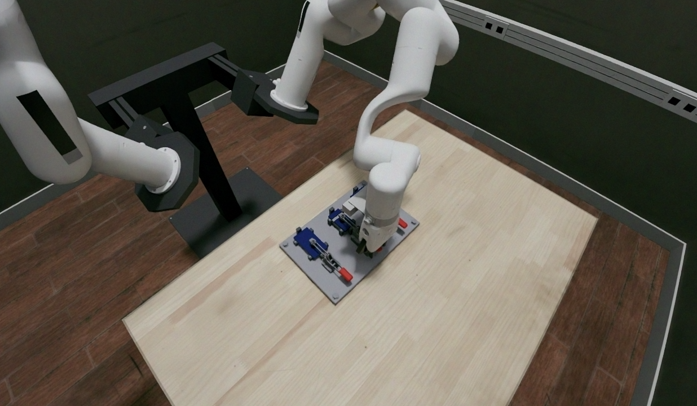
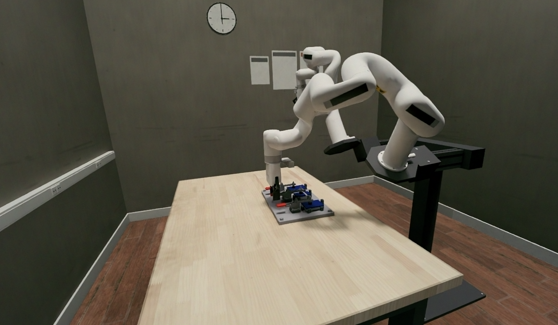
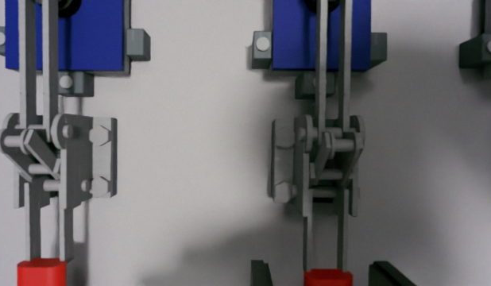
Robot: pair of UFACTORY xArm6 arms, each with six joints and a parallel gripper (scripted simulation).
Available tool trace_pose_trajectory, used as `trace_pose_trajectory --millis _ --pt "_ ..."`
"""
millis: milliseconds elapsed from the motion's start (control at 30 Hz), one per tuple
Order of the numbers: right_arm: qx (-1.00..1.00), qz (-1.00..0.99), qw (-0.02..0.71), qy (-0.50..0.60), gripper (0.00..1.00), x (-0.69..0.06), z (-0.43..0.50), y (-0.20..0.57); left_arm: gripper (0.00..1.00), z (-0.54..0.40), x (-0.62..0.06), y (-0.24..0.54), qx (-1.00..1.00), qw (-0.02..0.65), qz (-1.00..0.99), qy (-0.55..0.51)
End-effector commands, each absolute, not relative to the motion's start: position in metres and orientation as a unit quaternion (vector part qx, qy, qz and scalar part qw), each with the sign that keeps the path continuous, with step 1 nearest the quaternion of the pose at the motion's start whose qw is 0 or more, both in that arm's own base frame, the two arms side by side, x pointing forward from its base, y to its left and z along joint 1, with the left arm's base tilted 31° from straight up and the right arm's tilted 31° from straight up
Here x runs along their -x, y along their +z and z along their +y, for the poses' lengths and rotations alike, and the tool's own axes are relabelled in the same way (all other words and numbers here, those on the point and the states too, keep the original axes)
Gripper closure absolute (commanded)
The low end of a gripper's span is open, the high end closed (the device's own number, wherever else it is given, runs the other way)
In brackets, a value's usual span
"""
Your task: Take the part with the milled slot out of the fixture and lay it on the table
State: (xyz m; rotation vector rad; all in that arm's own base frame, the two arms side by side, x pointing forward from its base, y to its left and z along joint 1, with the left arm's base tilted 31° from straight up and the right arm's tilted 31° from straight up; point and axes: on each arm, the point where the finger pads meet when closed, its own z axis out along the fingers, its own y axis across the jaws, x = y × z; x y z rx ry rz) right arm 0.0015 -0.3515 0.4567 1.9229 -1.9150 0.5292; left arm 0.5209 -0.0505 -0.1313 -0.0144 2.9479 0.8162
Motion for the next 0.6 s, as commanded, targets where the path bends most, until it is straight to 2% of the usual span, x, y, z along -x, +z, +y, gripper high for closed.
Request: trace_pose_trajectory --millis 0,67,100,567 --pt "-0.683 -0.68 0.189 0.19 0.0 -0.0014 -0.3515 0.4586 0.52 -0.0518 -0.5226 -0.1297 0.005 0.044 0.963 0.266" --pt "-0.683 -0.68 0.189 0.19 0.0 -0.0014 -0.3515 0.4586 0.52 -0.0518 -0.5226 -0.1297 0.005 0.044 0.963 0.266" --pt "-0.683 -0.68 0.189 0.19 0.0 -0.0014 -0.3515 0.4586 1.0 -0.0518 -0.5226 -0.1297 0.005 0.044 0.963 0.266" --pt "-0.683 -0.68 0.189 0.19 0.0 -0.0014 -0.3515 0.4586 1.0 -0.0519 -0.5227 -0.1296 0.005 0.044 0.963 0.266"
